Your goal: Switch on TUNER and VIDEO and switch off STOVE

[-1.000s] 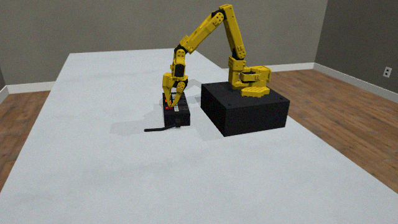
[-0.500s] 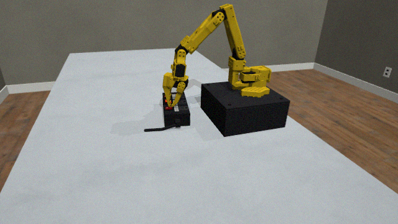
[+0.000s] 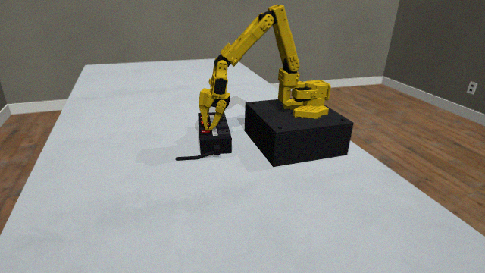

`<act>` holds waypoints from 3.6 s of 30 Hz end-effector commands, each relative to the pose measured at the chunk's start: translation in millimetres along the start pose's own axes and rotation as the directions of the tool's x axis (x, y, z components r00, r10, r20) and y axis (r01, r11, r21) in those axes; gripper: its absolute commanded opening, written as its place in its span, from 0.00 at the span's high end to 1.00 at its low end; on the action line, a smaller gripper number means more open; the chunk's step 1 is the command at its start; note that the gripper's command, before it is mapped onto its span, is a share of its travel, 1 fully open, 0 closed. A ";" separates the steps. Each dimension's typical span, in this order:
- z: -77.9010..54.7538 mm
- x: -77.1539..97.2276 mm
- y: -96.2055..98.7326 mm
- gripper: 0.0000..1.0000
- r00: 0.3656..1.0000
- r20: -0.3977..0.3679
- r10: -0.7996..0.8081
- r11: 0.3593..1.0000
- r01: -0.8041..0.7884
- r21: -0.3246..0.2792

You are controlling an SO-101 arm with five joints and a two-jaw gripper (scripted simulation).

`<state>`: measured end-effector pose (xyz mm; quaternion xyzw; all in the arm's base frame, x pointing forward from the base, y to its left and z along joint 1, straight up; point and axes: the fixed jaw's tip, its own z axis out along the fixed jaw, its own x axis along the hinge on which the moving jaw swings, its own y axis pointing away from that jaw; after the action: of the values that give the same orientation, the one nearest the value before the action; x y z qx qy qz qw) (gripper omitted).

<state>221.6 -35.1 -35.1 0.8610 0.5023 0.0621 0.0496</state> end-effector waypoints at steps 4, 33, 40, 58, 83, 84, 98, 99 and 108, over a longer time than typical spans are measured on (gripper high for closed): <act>31.6 -12.3 -32.6 1.00 0.998 0.056 -0.006 0.989 -0.002 0.145; 27.1 -10.4 -27.9 1.00 0.998 0.056 -0.007 0.989 -0.001 0.145; 14.6 -6.1 -18.4 1.00 0.998 0.055 -0.010 0.989 0.002 0.145; -10.1 0.3 -4.8 1.00 0.998 0.054 -0.014 0.989 0.006 0.146; -10.2 0.3 -4.8 1.00 0.998 0.055 -0.012 0.989 0.004 0.145; -10.2 0.3 -4.8 1.00 0.998 0.055 -0.011 0.989 0.003 0.145; -10.5 1.0 -5.3 1.00 0.998 0.059 0.018 0.989 -0.026 0.144; -10.6 1.0 -5.3 1.00 0.998 0.060 0.022 0.989 -0.030 0.144; -11.1 1.9 -5.9 1.00 0.996 0.066 0.062 0.987 -0.071 0.141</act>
<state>214.1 -32.6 -28.3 0.8796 0.4757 -0.0025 -0.0012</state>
